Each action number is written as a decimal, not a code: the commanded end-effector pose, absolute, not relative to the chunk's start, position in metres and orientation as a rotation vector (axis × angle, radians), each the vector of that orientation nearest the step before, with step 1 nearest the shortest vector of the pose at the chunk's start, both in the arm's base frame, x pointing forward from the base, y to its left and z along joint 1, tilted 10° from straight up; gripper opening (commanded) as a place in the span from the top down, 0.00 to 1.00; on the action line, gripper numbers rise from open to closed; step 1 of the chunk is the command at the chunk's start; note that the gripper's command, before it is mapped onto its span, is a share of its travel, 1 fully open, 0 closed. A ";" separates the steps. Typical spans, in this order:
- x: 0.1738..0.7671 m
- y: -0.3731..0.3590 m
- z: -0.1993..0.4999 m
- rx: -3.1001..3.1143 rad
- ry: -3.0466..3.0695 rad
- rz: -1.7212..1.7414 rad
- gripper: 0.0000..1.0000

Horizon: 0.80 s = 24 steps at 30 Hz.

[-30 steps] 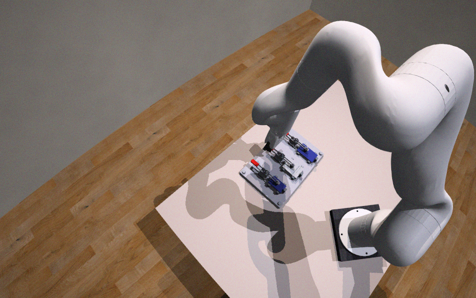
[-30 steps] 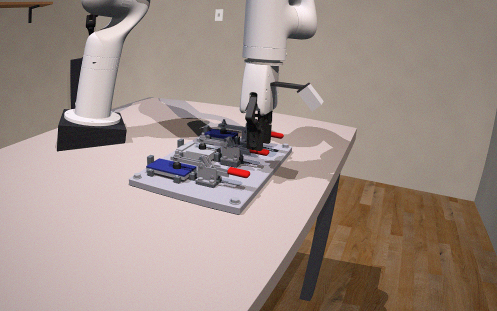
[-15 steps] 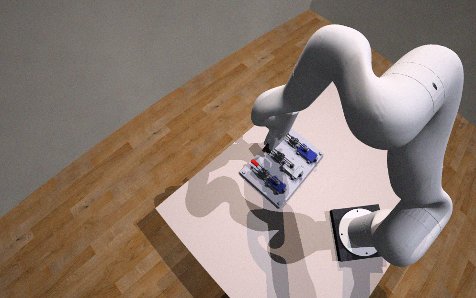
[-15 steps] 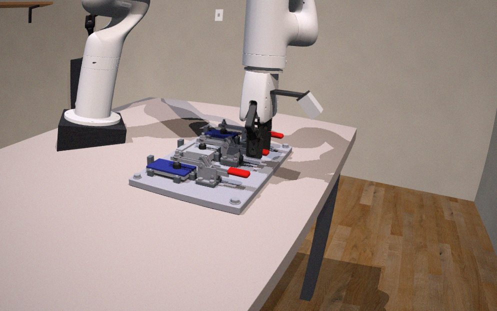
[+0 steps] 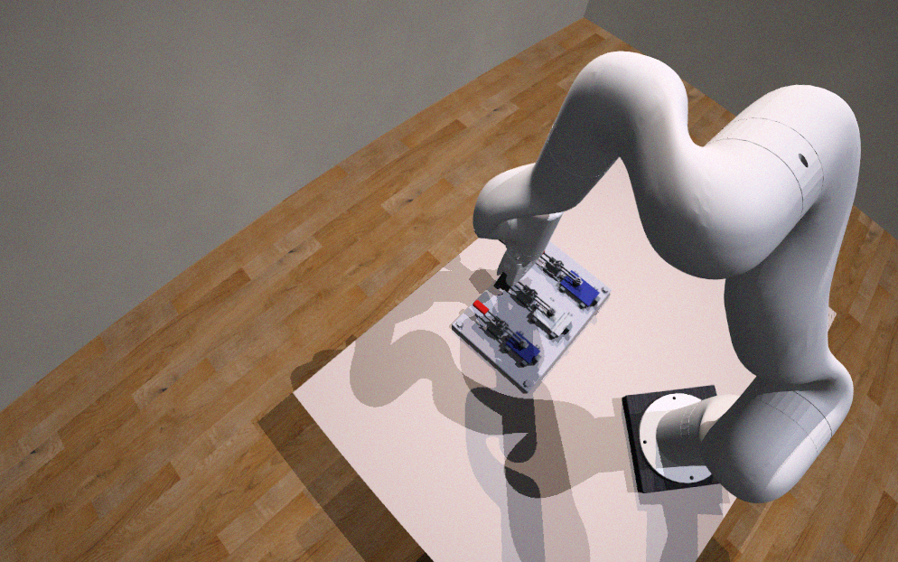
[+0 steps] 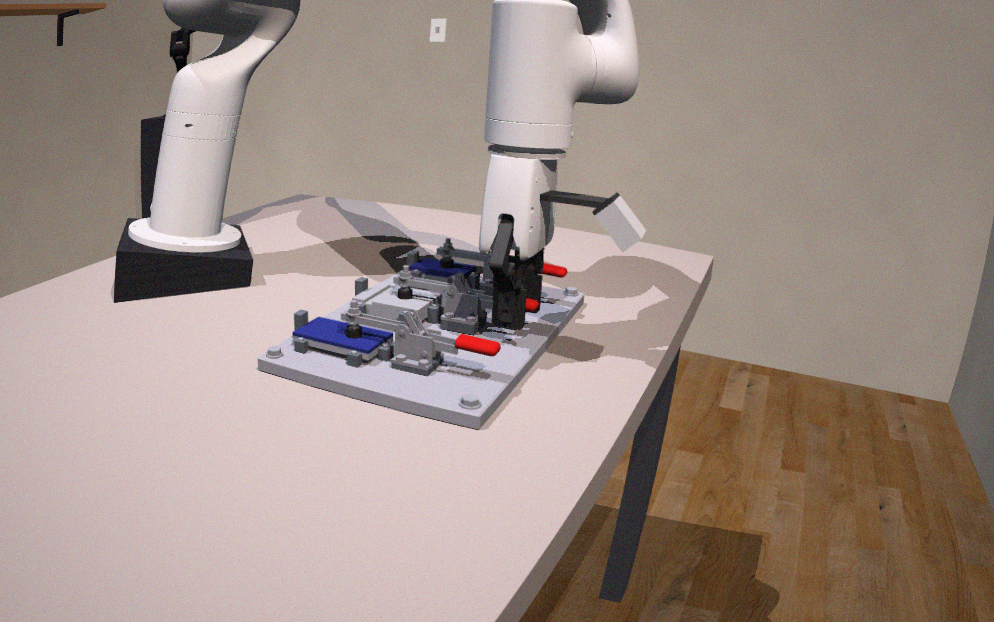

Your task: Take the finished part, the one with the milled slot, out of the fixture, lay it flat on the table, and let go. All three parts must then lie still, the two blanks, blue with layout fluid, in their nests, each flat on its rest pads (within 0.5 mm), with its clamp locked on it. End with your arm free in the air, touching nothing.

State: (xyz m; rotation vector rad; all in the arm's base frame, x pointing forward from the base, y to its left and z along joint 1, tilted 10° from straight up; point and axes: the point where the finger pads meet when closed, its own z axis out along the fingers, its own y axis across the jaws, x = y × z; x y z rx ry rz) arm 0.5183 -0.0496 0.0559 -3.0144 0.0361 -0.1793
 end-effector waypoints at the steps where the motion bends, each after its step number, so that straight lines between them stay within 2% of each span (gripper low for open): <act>1: 0.519 -0.050 0.056 -3.014 0.036 -0.183 0.53; 12: 0.519 -0.050 0.056 -3.014 0.036 -0.183 0.53; 13: 0.519 -0.050 0.056 -3.014 0.036 -0.183 1.00; 24: 0.519 -0.050 0.056 -3.014 0.036 -0.183 1.00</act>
